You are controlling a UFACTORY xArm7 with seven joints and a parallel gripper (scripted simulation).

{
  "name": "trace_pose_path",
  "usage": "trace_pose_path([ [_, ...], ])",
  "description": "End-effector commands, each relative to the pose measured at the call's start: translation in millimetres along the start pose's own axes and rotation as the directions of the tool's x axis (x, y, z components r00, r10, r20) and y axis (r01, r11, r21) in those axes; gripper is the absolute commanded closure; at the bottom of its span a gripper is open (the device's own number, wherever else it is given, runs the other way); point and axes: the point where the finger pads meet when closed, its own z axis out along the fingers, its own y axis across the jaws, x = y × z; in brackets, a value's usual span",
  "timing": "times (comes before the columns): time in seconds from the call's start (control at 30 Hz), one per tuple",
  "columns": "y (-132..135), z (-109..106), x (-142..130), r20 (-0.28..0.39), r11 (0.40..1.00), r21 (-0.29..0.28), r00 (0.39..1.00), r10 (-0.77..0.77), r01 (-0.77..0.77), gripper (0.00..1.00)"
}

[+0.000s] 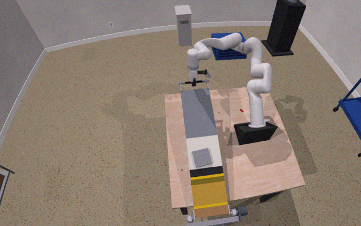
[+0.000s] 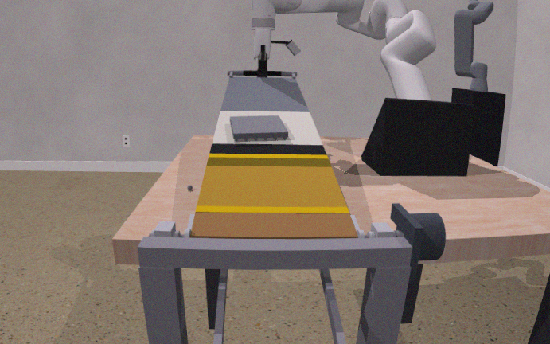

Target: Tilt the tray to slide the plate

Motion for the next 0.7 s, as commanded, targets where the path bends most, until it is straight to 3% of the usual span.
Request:
trace_pose_path([
  [0.0, -2.1, 10.8, -1.9, 0.002, 1.000, 0.001, 1.000, 0.000, 0.000, 1.00],
  [0.43, -2.8, 14.9, -2.0, 0.002, 1.000, 0.001, 1.000, 0.000, 0.000, 1.00],
  [0.5, 1.6, -7.8, -1.9, 0.002, 1.000, 0.001, 1.000, 0.000, 0.000, 1.00],
  [0.6, 13.8, -58.5, -1.8, 0.002, 1.000, 0.001, 1.000, 0.000, 0.000, 1.00],
  [0.67, 13.8, -58.5, -1.8, 0.002, 1.000, 0.001, 1.000, 0.000, 0.000, 1.00],
])
